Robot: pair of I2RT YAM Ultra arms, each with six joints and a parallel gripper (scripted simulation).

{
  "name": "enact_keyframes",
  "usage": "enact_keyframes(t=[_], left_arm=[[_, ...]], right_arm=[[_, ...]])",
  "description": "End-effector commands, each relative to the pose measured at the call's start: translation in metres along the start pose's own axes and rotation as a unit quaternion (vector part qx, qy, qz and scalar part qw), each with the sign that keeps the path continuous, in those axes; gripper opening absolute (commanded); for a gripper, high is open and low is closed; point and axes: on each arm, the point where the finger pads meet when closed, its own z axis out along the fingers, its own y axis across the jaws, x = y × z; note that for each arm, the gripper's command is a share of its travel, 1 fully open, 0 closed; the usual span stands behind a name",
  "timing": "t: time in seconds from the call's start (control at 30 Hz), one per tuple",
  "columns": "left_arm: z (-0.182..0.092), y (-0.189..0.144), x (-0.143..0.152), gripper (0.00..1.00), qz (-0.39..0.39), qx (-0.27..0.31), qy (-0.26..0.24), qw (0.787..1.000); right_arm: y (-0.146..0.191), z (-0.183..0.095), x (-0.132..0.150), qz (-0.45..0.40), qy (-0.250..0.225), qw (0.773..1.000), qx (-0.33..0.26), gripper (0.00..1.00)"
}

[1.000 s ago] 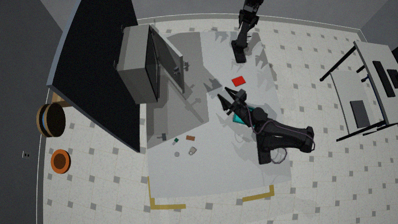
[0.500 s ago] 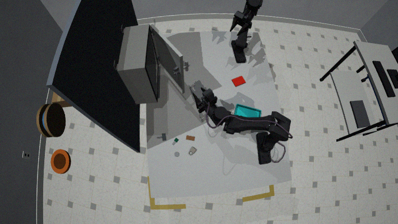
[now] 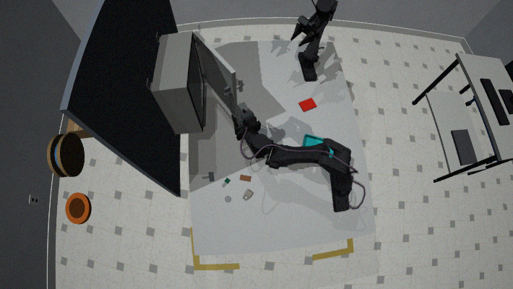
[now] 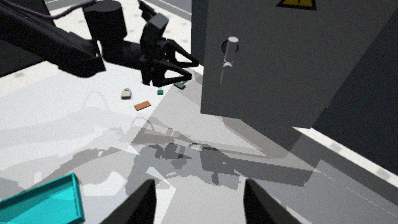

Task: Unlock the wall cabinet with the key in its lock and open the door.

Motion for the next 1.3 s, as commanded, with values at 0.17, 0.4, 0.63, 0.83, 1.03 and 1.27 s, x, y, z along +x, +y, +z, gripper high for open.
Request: enact_keyframes(t=[0.17, 0.4, 0.63, 0.83, 1.03, 1.27], left_arm=[[0.023, 0.000, 0.002, 0.51, 0.004, 0.015, -0.001, 1.000], [0.034, 0.002, 0.002, 0.51, 0.004, 0.011, -0.001, 1.000], [0.042, 0.003, 0.000, 0.51, 0.004, 0.011, -0.001, 1.000], [0.051, 0.003, 0.000, 0.51, 0.008, 0.011, -0.006, 1.000], [0.044, 0.000, -0.008, 0.21, 0.012, 0.013, -0.011, 1.000], [0.043, 0.000, -0.008, 0.06, 0.012, 0.013, -0.011, 1.000]], right_arm=[[-0.007, 0.003, 0.001, 0.000, -0.017, 1.000, 0.011, 0.44], [-0.011, 0.006, 0.008, -0.003, -0.021, 1.000, 0.018, 0.44], [-0.013, 0.008, 0.012, -0.005, -0.025, 0.999, 0.022, 0.44], [-0.015, 0.011, 0.015, -0.009, -0.031, 0.999, 0.024, 0.44], [-0.016, 0.013, 0.019, -0.013, -0.037, 0.999, 0.024, 0.44], [-0.016, 0.015, 0.022, -0.017, -0.042, 0.999, 0.023, 0.44]])
